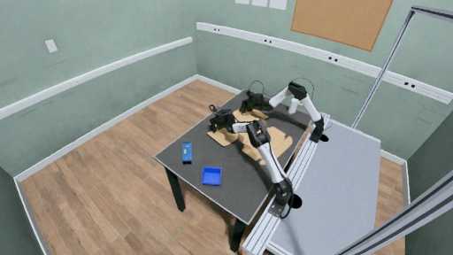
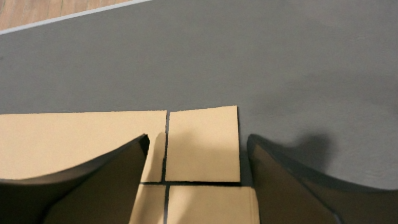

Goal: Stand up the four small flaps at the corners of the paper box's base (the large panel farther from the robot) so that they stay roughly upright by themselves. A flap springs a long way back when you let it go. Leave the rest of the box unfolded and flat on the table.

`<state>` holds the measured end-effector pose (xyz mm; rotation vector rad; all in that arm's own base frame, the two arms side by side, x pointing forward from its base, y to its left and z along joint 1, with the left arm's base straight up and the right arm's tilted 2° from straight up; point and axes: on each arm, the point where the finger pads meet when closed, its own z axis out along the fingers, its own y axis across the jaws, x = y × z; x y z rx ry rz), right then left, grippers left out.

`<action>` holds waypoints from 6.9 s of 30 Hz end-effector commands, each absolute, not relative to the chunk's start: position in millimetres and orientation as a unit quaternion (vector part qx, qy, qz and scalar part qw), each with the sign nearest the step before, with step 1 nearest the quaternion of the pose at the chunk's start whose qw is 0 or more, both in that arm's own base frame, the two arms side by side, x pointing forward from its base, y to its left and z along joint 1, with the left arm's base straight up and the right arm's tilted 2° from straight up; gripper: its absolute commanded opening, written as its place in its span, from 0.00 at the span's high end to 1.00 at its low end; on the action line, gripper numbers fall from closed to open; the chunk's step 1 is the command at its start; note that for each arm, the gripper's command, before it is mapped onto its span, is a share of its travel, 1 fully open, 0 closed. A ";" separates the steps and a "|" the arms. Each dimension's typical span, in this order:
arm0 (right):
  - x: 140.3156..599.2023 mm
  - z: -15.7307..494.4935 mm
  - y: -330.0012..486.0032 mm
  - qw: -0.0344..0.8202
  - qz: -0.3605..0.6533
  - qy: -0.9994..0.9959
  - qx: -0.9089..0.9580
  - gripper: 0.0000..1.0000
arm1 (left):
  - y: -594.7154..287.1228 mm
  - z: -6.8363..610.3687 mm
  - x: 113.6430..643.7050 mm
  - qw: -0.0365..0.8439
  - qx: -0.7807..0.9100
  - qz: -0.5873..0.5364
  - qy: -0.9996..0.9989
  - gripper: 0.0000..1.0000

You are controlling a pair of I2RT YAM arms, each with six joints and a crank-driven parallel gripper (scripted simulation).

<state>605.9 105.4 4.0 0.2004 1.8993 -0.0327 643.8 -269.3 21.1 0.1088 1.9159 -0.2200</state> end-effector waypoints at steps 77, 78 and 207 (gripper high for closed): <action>607.7 -18.1 121.6 0.570 -0.015 0.817 0.086 0.19 | -269.0 -6.7 644.5 0.571 0.115 0.002 0.813 0.19; 607.7 -18.2 121.9 0.570 -0.015 0.817 0.086 0.19 | -269.0 -6.7 644.5 0.571 0.115 0.002 0.813 0.19; 616.5 4.6 207.9 0.580 -0.023 0.808 0.105 0.49 | -270.0 -6.8 644.4 0.571 0.116 -0.001 0.813 0.19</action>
